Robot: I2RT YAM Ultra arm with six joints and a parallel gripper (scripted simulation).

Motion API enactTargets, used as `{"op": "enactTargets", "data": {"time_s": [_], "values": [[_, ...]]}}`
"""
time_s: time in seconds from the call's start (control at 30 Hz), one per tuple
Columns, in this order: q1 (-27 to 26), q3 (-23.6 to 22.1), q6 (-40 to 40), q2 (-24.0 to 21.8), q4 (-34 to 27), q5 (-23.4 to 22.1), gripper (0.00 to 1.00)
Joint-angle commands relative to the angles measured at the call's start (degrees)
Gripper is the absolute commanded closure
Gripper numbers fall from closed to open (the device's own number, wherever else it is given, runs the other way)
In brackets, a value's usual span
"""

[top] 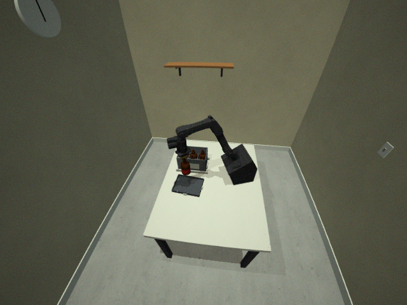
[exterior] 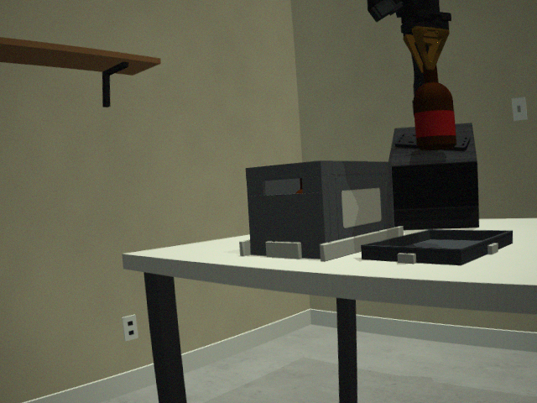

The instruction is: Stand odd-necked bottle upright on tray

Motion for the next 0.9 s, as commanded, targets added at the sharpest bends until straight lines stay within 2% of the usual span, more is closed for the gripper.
{"op": "enactTargets", "data": {"time_s": [0.0, 0.5, 0.63, 0.87], "values": [[0.7, 1.5, 0.4, -3.2, -1.0, 1.2, 1.00], [1.1, -0.7, 0.8, -3.6, -1.3, 1.4, 1.00], [1.0, 1.0, 0.8, -3.8, -1.2, 1.4, 1.00], [1.0, 1.1, 0.8, -3.8, -1.2, 1.4, 1.00]]}}
